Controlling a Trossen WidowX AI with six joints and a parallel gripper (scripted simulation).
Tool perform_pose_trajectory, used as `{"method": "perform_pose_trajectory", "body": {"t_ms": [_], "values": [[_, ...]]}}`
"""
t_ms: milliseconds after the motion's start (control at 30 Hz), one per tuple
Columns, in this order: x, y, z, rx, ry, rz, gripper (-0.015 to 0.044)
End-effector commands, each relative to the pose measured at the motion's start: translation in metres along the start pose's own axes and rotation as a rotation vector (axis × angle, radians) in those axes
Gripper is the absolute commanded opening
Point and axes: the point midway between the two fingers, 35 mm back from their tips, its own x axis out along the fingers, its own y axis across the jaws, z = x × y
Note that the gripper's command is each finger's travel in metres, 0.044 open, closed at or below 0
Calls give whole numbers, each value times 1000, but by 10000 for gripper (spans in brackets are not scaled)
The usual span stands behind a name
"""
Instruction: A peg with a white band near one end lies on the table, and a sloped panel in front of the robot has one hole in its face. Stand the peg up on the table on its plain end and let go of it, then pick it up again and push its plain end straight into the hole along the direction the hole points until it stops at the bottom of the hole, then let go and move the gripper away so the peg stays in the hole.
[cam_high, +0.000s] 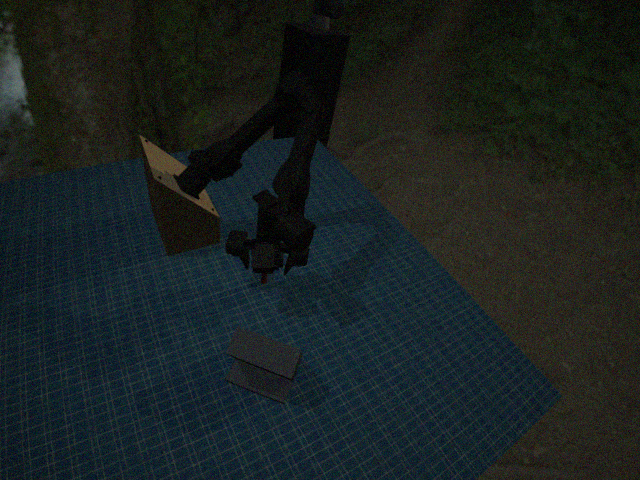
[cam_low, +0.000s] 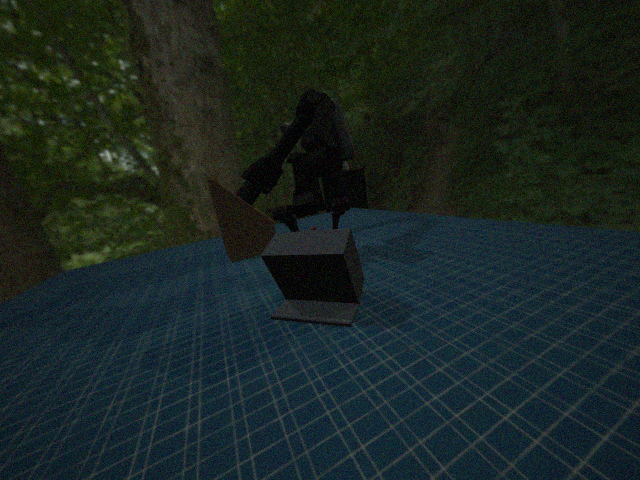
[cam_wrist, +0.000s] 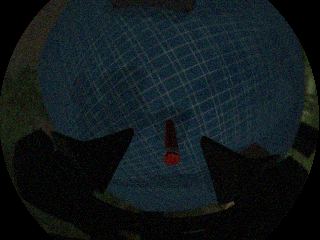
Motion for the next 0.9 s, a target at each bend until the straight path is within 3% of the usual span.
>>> {"method": "perform_pose_trajectory", "body": {"t_ms": [0, 100, 600, 867], "values": [[6, -3, -1, 10, 1, -7, 440], [6, -3, -1, 10, 1, -7, 440], [4, -1, -1, 1, 2, -1, 46], [4, -1, -1, 1, 2, -1, 0]]}}
